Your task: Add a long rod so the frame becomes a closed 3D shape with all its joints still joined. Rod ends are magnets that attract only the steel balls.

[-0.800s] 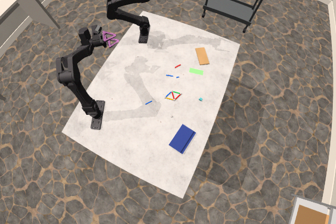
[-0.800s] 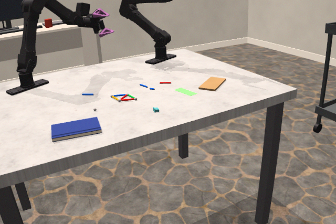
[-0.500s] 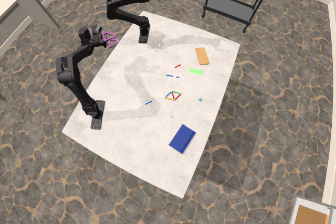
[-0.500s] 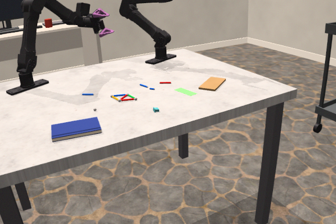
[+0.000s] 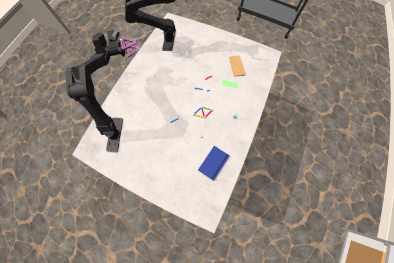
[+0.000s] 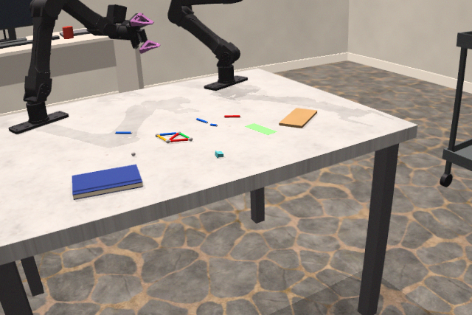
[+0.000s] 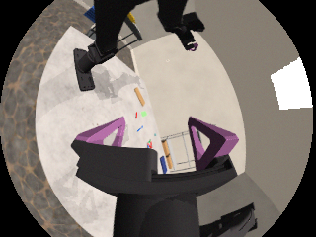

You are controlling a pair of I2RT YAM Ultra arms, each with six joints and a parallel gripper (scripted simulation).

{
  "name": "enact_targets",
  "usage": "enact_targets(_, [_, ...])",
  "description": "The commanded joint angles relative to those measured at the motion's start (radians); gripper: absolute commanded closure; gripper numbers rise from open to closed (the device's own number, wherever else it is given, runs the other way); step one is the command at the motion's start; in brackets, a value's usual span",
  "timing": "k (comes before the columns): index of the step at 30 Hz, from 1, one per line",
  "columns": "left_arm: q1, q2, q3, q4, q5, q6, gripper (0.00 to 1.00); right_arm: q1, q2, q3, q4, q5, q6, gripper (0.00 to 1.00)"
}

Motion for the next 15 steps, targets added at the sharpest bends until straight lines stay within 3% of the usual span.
enact_targets(1, [-0.038,-0.036,-0.023,-0.132,-0.010,0.088,0.00,-0.028,-0.038,-0.046,-0.051,-0.026,0.100,0.00])
enact_targets(8, [-0.220,-0.096,-0.033,-0.396,-0.113,0.261,0.00,-0.176,-0.158,-0.197,-0.134,-0.187,0.404,0.00])
enact_targets(10, [-0.220,-0.096,-0.033,-0.396,-0.113,0.261,0.00,-0.176,-0.158,-0.197,-0.134,-0.187,0.404,0.00])
enact_targets(11, [-0.279,-0.100,-0.024,-0.444,-0.171,0.281,0.00,-0.210,-0.185,-0.190,-0.222,-0.250,0.478,0.00])
enact_targets(15, [-0.424,-0.087,-0.012,-0.531,-0.266,0.321,0.00,-0.350,-0.254,-0.227,-0.321,-0.389,0.625,0.00])
